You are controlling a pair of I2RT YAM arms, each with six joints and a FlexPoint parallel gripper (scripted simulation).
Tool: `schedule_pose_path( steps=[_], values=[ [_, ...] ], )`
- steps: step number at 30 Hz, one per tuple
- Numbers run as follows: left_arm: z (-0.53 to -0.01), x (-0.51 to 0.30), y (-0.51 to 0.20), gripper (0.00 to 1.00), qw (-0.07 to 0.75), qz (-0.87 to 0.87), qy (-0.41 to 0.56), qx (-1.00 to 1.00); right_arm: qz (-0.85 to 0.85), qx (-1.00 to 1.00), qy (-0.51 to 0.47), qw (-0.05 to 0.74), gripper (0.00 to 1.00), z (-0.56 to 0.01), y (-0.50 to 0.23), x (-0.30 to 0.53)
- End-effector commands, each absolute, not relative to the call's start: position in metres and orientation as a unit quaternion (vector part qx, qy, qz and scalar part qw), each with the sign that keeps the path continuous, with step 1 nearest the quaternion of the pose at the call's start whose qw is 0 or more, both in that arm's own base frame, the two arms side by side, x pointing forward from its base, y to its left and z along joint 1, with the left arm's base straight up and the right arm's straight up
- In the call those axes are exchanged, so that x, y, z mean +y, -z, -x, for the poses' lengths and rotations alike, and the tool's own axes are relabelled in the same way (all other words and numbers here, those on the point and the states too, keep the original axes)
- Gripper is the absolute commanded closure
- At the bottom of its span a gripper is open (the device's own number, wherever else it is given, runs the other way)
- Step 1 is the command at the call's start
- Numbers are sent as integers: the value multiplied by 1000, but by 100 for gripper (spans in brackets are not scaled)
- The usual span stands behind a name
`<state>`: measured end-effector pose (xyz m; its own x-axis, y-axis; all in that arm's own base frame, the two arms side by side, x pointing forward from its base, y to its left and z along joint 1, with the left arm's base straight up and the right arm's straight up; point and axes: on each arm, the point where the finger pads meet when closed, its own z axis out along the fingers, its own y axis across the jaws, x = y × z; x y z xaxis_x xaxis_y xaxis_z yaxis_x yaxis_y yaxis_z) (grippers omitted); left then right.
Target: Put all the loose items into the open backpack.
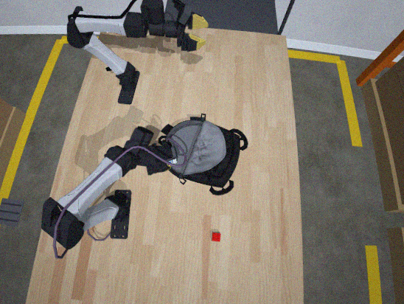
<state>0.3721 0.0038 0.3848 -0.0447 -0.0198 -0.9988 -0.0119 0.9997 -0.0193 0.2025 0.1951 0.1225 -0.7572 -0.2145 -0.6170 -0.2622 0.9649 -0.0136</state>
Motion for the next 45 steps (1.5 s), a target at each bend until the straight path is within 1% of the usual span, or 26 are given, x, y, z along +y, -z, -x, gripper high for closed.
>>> schedule_pose_path(
  steps=[1,4,6,16,23,24,25,29,31,36,38,45],
  values=[
    [-371,4,-401,10,707,7,5,707,63,935,-26,347,84,-201,-137,217],
    [-371,4,-401,10,707,7,5,707,71,935,-28,346,84,-188,-137,245],
    [-371,4,-401,10,707,7,5,707,71,935,-28,346,84,-188,-137,245],
    [-371,4,-401,10,707,7,5,707,99,933,-37,345,84,-146,-134,337],
    [-371,4,-401,10,707,7,5,707,94,934,-29,343,84,-149,-117,330],
    [-371,4,-401,10,707,7,5,707,90,931,-56,349,84,-147,-126,341],
    [-371,4,-401,10,707,7,5,707,99,934,-31,343,84,-146,-105,335],
    [-371,4,-401,10,707,7,5,707,101,934,-31,342,84,-143,-94,337],
    [-371,4,-401,10,707,7,5,707,96,932,-49,346,84,-143,-102,343],
    [-371,4,-401,10,707,7,5,707,103,934,-32,341,84,-141,-76,340],
    [-371,4,-401,10,707,7,5,707,90,930,-69,350,84,-143,-101,353],
    [-371,4,-401,10,707,7,5,707,95,931,-56,347,84,-142,-91,354]
  ],
)
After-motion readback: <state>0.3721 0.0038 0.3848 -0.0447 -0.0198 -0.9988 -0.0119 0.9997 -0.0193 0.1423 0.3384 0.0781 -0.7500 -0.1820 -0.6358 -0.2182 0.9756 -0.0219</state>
